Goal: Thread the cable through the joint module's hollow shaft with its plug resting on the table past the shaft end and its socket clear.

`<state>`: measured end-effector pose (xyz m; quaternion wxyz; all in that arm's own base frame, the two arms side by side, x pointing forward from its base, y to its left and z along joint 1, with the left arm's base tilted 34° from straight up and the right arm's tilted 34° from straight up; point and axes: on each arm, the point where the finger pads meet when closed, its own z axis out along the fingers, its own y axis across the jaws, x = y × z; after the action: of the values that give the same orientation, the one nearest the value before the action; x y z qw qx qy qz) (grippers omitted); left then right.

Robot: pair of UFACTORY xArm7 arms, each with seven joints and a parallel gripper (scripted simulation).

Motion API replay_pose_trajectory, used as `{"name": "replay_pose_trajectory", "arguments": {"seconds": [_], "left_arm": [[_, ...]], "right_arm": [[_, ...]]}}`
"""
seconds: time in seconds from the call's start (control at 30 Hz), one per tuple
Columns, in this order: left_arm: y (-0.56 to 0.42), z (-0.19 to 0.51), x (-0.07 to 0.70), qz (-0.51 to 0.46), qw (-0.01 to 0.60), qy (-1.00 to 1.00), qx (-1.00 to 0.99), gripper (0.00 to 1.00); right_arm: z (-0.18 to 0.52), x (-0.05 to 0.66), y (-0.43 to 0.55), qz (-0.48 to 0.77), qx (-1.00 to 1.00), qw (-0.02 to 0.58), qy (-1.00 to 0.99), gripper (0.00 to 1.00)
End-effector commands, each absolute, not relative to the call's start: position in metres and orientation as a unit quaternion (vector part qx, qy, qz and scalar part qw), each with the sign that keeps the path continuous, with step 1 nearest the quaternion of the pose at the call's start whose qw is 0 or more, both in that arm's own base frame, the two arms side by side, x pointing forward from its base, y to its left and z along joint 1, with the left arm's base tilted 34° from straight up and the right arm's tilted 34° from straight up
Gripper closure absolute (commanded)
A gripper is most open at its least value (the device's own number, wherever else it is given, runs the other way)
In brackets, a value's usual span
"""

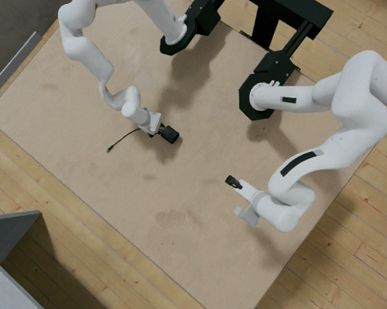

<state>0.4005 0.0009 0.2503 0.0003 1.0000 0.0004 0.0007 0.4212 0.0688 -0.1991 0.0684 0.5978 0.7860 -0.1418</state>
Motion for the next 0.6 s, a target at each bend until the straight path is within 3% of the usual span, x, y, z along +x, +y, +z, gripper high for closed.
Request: {"name": "replay_pose_trajectory", "arguments": {"seconds": [0.0,0.57], "left_arm": [[0.000,0.252,0.402,0.003,0.000,-0.001,1.000,0.00],[0.000,0.252,0.402,0.003,0.000,-0.001,1.000,0.00]], "right_arm": [[-0.196,0.426,0.064,-0.142,0.591,0.066,0.792,0.65],[-0.188,0.436,0.038,-0.154,0.561,0.054,0.811,0.65]]}}
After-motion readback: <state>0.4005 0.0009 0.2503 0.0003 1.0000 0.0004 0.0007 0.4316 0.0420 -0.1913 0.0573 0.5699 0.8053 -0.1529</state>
